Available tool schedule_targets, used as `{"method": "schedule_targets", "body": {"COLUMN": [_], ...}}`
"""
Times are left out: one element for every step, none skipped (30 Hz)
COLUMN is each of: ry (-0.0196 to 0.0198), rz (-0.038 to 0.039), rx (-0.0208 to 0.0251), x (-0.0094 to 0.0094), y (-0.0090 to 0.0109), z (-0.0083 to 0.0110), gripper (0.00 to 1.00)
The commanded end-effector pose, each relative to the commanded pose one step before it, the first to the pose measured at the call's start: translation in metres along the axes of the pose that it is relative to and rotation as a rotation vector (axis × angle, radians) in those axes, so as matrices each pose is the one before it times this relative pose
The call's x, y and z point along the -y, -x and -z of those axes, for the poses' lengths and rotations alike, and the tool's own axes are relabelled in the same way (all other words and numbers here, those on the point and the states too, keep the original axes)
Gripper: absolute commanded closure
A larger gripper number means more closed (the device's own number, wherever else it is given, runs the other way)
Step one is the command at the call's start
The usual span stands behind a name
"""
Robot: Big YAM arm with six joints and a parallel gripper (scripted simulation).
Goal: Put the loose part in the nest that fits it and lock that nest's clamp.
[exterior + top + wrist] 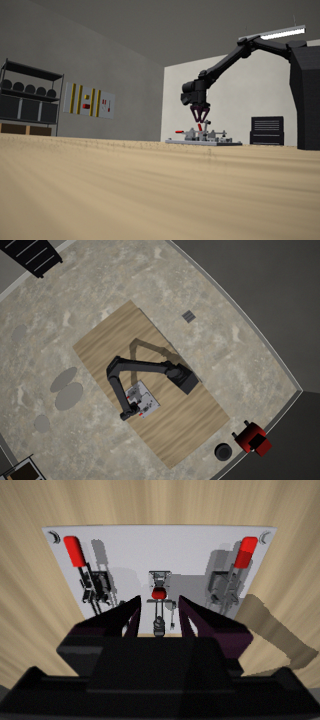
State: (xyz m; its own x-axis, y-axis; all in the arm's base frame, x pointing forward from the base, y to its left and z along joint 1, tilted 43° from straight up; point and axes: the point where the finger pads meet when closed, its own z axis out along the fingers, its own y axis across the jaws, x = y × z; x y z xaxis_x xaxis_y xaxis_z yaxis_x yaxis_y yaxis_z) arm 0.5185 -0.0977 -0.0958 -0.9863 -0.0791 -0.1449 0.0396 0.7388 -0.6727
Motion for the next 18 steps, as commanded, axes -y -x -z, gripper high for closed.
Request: {"method": "schedule_targets", "body": {"ry": [-0.00141, -0.00002, 0.00003, 0.00001, -0.00010, -0.00015, -0.00006, -0.00010, 0.00000, 0.00000, -0.00070, 0.00054, 0.00001, -0.00023, -0.00017, -0.00011, -0.00010, 0.00025], "rz": [-0.01001, 0.00021, 0.00071, 0.00070, -0.00002, -0.00047, 0.00021, 0.00019, 0.00000, 0.00000, 0.00016, 0.00014, 0.00011, 0.00008, 0.00006, 0.00003, 0.00001, 0.00206], "rx": [-0.01121, -0.00020, -0.00076, -0.00075, 0.00005, 0.00055, -0.00021, -0.00020, 0.00000, 0.00000, -0.00025, -0.00007, -0.00011, -0.00011, -0.00008, -0.00005, -0.00003, -0.00231], "x": [0.00320, -0.00011, -0.00022, -0.00021, -0.00006, 0.00003, -0.00010, -0.00009, 0.00000, 0.00000, 0.00003, -0.00017, -0.00006, -0.00001, 0.00000, 0.00000, 0.00001, -0.00044], "y": [0.00270, -0.00040, -0.00081, -0.00082, -0.00022, 0.00016, -0.00039, -0.00036, 0.00000, 0.00000, -0.00033, -0.00026, -0.00021, -0.00016, -0.00011, -0.00006, -0.00003, -0.00173], "z": [-0.02258, -0.00302, -0.00329, -0.00339, -0.00330, -0.00314, -0.00304, -0.00277, 0.00000, 0.00000, -0.00243, -0.00205, -0.00163, -0.00121, -0.00081, -0.00046, -0.00018, -0.00027], "gripper": [0.55, 0.55, 0.55, 0.55, 0.55, 0.55, 0.55, 0.55, 0.55, 0.55, 0.55, 0.55, 0.55, 0.55, 0.55, 0.55, 0.55, 0.55]}}
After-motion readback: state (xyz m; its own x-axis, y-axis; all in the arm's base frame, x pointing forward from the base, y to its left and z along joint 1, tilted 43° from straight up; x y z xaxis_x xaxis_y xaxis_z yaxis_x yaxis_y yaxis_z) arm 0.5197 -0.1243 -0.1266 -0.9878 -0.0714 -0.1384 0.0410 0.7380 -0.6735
